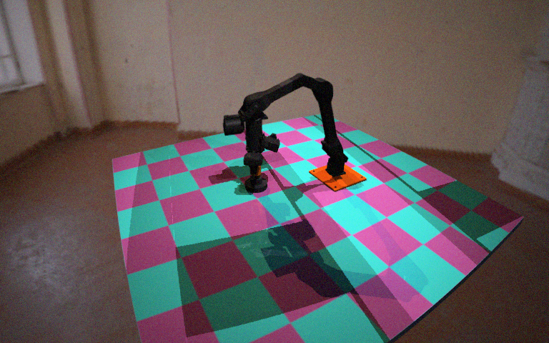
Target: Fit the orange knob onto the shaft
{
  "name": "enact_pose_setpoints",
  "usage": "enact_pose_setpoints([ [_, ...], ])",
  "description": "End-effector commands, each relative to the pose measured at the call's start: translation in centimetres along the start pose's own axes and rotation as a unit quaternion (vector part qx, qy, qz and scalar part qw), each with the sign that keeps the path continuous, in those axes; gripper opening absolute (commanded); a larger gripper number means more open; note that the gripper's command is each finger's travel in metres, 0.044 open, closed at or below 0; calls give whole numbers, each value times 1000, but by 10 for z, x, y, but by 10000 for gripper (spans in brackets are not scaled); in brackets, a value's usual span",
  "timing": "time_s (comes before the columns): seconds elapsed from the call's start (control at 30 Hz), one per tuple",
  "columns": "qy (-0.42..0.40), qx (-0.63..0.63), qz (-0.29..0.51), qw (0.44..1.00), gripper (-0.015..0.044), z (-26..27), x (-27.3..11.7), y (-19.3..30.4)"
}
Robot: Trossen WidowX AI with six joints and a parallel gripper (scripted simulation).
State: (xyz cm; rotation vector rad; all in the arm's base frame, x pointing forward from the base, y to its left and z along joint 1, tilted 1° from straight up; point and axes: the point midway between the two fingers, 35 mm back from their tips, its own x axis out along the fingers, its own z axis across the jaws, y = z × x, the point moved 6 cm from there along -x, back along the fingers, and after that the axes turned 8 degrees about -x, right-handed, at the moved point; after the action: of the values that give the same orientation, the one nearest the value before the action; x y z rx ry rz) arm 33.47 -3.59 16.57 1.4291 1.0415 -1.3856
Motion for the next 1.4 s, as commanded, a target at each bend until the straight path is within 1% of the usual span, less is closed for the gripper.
enact_pose_setpoints([
  [0.0, 0, -3, 1, 1000, 0, 0, -1, 0],
  [0.2, 0, 2, 1, 1000, 0, 0, -5, 0],
  [0.3, 0, 41, 1, 999, 0, 0, -5, 1],
  [0.47, 1, 188, 1, 982, 0, 0, -5, 1],
  [0.67, 1, 389, 1, 921, 0, 0, -3, 1],
  [0.83, 1, 543, 1, 840, 0, 1, -1, 0],
  [1.0, 1, 680, 1, 733, 0, 1, 0, 0],
  [1.17, 1, 797, 1, 604, 0, 1, -2, 0],
  [1.37, 1, 905, 0, 425, 0, 1, -4, 0],
])
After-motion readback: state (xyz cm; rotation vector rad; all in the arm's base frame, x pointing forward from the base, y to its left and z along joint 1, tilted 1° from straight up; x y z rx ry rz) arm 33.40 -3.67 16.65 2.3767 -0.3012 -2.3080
